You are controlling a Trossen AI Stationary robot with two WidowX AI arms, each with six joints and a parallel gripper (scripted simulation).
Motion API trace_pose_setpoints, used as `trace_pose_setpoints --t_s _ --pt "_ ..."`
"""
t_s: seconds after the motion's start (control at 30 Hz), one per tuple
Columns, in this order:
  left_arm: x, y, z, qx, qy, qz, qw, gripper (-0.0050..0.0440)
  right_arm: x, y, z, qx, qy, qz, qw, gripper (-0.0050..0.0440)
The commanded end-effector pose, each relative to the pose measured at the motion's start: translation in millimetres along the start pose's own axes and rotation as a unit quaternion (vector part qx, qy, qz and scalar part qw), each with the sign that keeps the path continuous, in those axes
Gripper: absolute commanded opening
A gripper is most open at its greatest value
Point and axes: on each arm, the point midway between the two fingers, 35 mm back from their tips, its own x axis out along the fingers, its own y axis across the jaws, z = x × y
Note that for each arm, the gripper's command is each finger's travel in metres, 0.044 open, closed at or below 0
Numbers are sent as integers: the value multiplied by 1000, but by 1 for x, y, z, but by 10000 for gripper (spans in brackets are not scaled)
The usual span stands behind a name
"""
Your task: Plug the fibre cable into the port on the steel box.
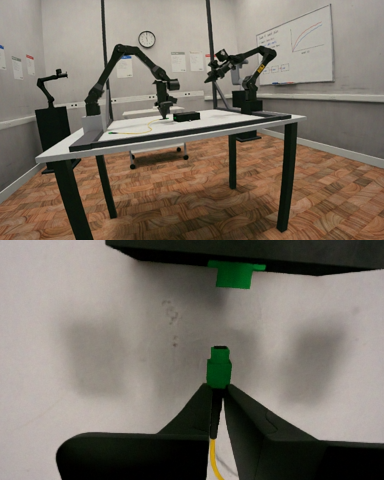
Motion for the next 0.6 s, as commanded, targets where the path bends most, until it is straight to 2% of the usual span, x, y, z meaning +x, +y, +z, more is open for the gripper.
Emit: trace_pose_setpoints --t_s 0.0,0.07,0.3,0.57 --pt "-2 0 5 -1 -7 0 1000 -50 -3 -1 7 7 -6 -2 1000 0" --pt "-2 0 5 -1 -7 0 1000 -50 2 -1 0 7 2 -2 1000 0" --pt "-2 0 5 -1 -7 0 1000 -50 -1 -3 25 6 -6 -2 1000 0" --pt "-2 0 5 -1 -7 0 1000 -50 -1 -3 28 5 -6 -2 1000 0"
